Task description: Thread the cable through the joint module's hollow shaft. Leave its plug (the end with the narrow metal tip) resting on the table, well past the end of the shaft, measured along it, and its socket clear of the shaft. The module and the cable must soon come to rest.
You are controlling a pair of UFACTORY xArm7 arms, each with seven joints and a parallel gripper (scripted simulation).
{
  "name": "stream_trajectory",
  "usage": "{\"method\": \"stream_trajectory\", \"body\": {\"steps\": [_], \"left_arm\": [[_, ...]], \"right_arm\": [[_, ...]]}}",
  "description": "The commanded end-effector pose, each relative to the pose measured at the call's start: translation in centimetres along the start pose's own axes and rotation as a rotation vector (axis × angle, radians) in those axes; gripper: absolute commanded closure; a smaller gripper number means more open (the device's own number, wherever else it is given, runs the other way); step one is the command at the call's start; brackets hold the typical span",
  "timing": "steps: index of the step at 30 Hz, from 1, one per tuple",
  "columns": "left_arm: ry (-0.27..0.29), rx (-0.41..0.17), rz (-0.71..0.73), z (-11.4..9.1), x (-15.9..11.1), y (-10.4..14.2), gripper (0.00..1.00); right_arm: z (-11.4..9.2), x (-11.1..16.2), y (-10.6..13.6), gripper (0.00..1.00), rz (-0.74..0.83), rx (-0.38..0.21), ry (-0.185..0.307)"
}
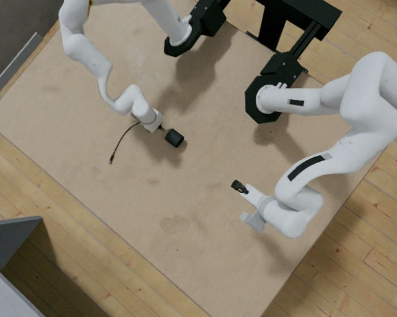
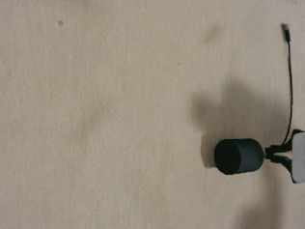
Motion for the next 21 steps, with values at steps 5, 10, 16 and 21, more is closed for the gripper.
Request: {"method": "stream_trajectory", "body": {"steps": [5, 10, 16, 21], "left_arm": [[-0.002, 0.004, 0.003, -0.2, 0.1, -0.1, 0.0], [-0.002, 0.004, 0.003, -0.2, 0.1, -0.1, 0.0], [-0.002, 0.004, 0.003, -0.2, 0.1, -0.1, 0.0], [-0.002, 0.004, 0.003, -0.2, 0.1, -0.1, 0.0]], "right_arm": [[-0.2, 0.1, 1.0, 1.0, 0.001, -0.005, -0.004], [-0.3, 0.1, 1.4, 1.0, 0.002, -0.005, -0.004], [-0.3, 0.2, 1.8, 1.0, 0.002, -0.005, -0.004], [-0.3, 0.3, 2.3, 1.0, 0.003, -0.005, -0.004]]}}
Point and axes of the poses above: on each arm, the point where the finger pads meet when closed, its own z axis out along the fingers, its own x axis across the jaws, y = z × x, the point moved 8 cm from there along -z, back along the fingers, and after that the axes turned 11 degrees about z, right-handed, at the moved point
